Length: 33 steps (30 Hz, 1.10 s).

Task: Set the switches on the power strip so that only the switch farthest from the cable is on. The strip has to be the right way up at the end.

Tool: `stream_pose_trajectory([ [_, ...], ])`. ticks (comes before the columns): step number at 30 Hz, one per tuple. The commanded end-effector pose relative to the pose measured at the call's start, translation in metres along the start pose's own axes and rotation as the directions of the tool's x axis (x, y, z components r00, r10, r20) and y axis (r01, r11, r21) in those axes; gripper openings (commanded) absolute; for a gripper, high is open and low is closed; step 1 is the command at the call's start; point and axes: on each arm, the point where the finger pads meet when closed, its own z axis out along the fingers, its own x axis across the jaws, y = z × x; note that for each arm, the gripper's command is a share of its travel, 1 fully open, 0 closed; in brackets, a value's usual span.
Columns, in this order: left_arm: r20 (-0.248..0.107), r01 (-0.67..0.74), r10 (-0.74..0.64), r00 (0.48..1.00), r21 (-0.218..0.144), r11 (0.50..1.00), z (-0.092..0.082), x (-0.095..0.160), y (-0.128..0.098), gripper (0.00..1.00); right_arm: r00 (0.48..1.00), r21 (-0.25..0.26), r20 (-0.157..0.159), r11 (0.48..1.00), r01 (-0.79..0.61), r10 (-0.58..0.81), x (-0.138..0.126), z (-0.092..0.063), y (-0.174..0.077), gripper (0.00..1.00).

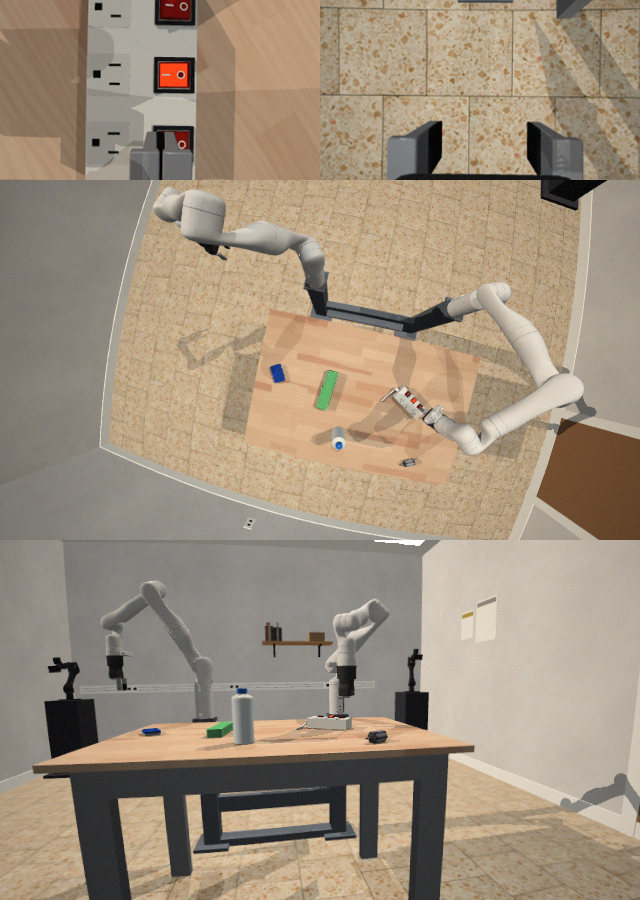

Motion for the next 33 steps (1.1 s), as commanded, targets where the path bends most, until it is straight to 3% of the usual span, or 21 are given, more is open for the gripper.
stream_pose_trajectory([
  [1,0.002,0.0,0.0,1.0,-0.001,1.0,0.001,0.0,0.0,0.0,1.0,-0.002,0.0,1.0,0.0,0.0,0.0,-0.001,0.0,1.0],
  [13,0.002,0.0,0.0,1.0,-0.001,1.0,0.011,-0.001,0.0,0.0,1.0,-0.002,0.0,1.0,0.0,0.0,0.0,-0.001,0.0,1.0],
  [33,0.002,0.0,0.0,1.0,-0.001,1.0,0.012,-0.001,0.0,0.0,1.0,-0.002,0.0,1.0,0.0,0.0,0.0,-0.001,0.0,1.0],
])
